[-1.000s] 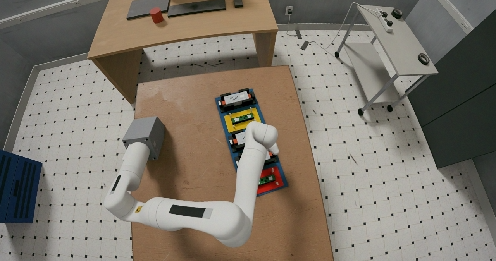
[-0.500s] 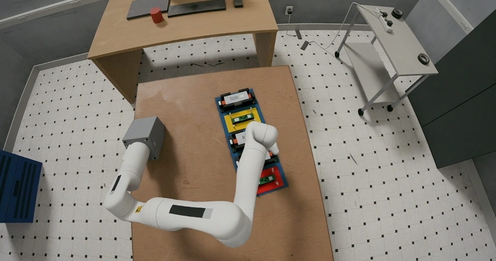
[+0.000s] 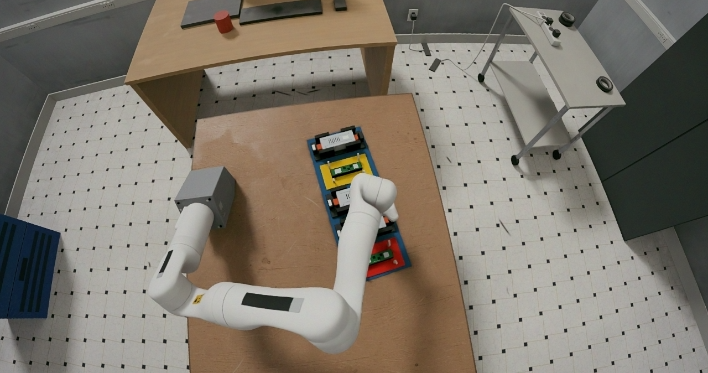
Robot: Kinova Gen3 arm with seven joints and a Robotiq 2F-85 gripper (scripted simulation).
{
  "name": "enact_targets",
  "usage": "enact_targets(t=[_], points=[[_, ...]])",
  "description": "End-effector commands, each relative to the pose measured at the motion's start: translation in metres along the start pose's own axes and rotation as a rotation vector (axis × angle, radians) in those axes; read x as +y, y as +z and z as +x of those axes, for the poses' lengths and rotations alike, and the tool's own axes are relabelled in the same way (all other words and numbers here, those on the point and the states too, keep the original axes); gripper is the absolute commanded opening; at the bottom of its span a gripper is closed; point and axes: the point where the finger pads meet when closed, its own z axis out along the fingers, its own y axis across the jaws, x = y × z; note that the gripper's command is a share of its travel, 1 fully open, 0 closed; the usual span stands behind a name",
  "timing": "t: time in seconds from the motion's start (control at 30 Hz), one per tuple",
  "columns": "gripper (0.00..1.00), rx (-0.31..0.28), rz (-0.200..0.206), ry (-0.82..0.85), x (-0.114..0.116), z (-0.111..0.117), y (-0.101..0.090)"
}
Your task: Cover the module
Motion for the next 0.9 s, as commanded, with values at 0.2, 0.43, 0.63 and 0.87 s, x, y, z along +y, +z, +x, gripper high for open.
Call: enact_targets(t=[0.2, 0.43, 0.63, 0.87], points=[[0.0, 0.002, 0.0, 0.0, -0.0002, 0.0005, -0.0009], [0.0, 0.002, 0.0, 0.0, -0.0002, 0.0005, -0.0009], [1.0, 0.002, 0.0, 0.0, -0.0002, 0.0005, -0.0009], [1.0, 0.002, 0.0, 0.0, -0.0002, 0.0005, -0.0009]])
